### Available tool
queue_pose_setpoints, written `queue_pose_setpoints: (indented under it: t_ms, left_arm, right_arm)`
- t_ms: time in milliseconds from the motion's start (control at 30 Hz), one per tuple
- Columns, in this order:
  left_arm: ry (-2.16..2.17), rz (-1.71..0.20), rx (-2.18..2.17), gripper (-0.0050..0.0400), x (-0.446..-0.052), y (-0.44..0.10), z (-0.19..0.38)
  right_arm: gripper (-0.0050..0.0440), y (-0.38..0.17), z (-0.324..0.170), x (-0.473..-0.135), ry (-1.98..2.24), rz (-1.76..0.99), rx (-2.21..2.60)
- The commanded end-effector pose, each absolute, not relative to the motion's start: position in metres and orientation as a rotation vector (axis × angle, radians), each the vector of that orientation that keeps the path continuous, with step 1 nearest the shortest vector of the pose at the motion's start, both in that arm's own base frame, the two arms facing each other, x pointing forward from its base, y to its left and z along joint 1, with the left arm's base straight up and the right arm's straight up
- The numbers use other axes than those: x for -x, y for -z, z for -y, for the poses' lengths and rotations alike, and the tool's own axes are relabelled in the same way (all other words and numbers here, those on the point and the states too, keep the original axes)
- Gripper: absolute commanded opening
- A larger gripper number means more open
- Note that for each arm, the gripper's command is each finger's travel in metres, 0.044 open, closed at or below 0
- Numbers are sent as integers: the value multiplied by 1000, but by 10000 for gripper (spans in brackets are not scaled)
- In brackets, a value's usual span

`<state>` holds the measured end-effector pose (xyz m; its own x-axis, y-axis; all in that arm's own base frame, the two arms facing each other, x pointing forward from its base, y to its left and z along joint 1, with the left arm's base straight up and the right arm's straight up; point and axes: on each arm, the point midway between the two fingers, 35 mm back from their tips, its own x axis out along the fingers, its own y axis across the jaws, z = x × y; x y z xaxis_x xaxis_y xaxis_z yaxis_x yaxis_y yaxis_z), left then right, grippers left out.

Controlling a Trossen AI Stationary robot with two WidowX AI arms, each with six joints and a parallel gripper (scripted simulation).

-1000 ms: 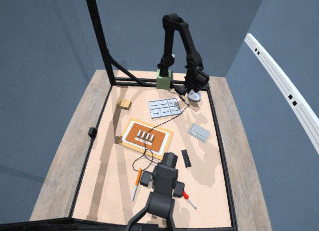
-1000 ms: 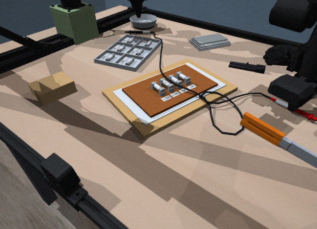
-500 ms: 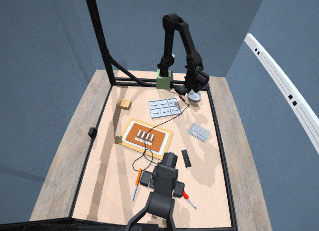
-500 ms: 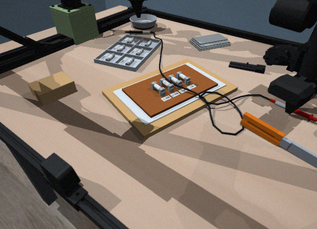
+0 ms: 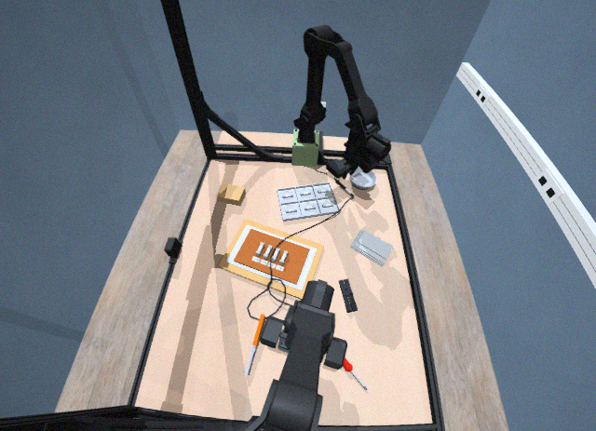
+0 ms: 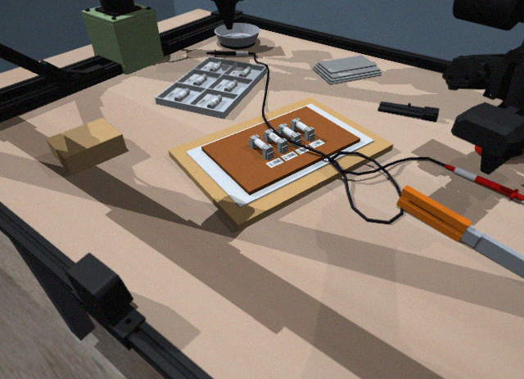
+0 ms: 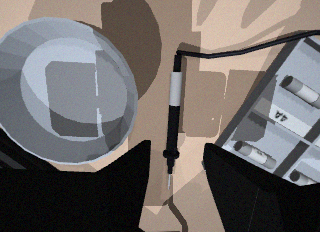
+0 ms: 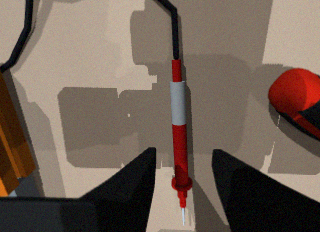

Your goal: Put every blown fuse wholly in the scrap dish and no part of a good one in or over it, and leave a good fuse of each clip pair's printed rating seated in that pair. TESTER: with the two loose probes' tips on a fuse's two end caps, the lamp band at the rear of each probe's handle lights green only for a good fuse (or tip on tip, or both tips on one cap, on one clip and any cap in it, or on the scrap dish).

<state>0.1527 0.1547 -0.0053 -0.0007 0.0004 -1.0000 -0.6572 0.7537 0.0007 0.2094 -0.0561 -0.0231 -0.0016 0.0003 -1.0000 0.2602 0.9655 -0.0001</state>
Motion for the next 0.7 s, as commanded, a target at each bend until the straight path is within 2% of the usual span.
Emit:
queue_pose_setpoints:
  t_ms: [0, 133, 667]
  left_arm:
    - [-566, -1483, 556, 154, -155, 2, -157]
    - [-566, -1483, 556, 154, -155, 2, -157]
    - [-566, -1483, 556, 154, -155, 2, -157]
  right_arm:
    - [154, -2, 59, -218, 208, -1525, -201]
    - [154, -18, 59, -217, 208, -1525, -201]
    - [154, -14, 57, -214, 208, -1542, -204]
